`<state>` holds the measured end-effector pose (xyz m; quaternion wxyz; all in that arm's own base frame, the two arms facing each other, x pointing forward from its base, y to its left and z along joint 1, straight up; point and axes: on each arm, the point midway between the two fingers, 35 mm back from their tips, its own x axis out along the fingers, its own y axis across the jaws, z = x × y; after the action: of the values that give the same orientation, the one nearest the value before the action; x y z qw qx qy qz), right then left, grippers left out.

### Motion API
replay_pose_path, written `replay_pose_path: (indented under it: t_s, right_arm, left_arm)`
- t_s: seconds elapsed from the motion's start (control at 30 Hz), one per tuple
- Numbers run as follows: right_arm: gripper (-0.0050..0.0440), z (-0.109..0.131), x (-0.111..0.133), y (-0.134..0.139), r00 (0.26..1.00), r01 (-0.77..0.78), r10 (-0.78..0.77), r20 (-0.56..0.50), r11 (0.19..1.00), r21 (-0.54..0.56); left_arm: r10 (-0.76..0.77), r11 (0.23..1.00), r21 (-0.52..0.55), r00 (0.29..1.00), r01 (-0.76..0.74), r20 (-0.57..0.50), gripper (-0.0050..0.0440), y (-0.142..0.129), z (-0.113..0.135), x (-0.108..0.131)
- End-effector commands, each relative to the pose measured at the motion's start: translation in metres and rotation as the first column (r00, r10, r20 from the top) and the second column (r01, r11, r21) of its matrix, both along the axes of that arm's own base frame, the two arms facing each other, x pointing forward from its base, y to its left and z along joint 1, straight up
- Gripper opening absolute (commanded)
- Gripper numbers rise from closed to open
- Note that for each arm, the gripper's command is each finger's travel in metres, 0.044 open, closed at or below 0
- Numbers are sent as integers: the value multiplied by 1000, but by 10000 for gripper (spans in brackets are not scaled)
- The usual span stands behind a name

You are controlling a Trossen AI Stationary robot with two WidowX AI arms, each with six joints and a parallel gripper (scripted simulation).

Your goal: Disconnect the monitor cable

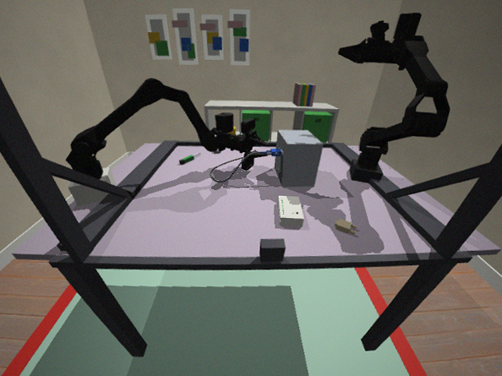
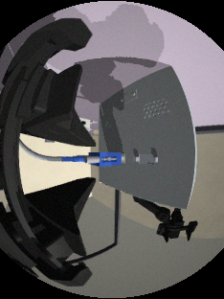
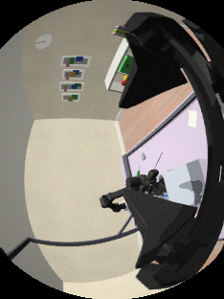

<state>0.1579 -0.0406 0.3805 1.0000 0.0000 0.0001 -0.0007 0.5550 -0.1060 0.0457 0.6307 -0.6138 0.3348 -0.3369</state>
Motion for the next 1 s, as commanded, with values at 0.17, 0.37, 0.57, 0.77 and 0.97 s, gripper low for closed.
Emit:
replay_pose_path:
  t_s: [0.17, 0.37, 0.57, 0.77, 0.97]
  right_arm:
    - [440, 3, 0, 1, 1000, -1, 1, 1, 1000, -6]
    - [440, 3, 0, 1, 1000, -1, 1, 1, 1000, -6]
    - [440, 3, 0, 1, 1000, -1, 1, 1, 1000, -6]
    - [440, 3, 0, 1, 1000, -1, 1, 1, 1000, -6]
    - [440, 3, 0, 1, 1000, -1, 1, 1, 1000, -6]
  left_arm:
    - [-3, 1000, -2, 1000, 3, 23, 336, 0, 12, 2]
    - [-3, 1000, -2, 1000, 3, 23, 440, 0, 12, 2]
    - [-3, 1000, -2, 1000, 3, 23, 440, 0, 12, 2]
    - [13, 998, 55, 999, -16, 53, 440, 0, 14, 5]
    - [23, 961, 267, 984, -71, 178, 440, -2, 25, 11]
